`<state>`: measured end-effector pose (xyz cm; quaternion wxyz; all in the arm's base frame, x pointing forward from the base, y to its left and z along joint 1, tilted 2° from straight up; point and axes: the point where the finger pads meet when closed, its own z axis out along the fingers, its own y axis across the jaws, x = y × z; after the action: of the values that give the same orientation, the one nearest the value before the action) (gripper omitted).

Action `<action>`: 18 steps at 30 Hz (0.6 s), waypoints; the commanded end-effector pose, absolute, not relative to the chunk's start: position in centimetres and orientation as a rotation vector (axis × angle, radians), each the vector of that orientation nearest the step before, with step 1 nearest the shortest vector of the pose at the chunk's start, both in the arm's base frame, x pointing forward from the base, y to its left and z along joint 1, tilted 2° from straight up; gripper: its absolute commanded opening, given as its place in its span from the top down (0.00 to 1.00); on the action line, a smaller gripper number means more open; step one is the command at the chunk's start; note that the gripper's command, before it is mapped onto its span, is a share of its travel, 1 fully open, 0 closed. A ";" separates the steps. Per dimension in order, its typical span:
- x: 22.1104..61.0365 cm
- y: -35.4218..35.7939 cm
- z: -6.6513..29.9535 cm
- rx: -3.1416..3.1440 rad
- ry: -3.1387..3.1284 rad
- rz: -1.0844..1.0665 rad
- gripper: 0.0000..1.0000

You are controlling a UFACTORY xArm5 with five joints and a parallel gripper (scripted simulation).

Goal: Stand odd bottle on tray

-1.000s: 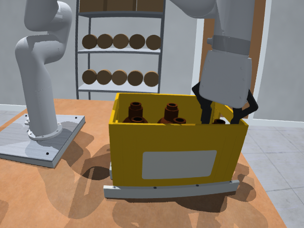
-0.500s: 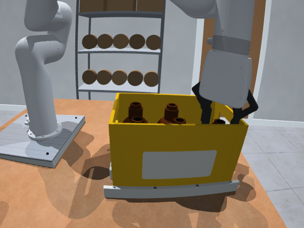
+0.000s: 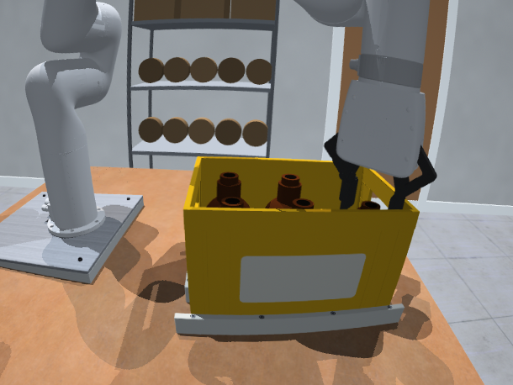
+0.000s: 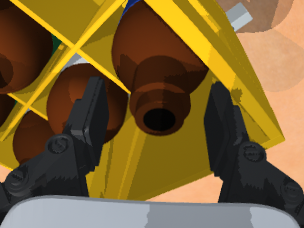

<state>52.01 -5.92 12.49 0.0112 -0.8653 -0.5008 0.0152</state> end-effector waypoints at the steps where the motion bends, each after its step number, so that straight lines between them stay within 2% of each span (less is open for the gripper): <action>1: 52.2 -5.9 13.3 -2.702 -1.564 0.041 0.35; 18: 52.3 -5.9 18.1 -2.702 -1.564 0.041 0.35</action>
<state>52.19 -5.87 17.17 0.0108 -0.8653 -0.5009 0.0146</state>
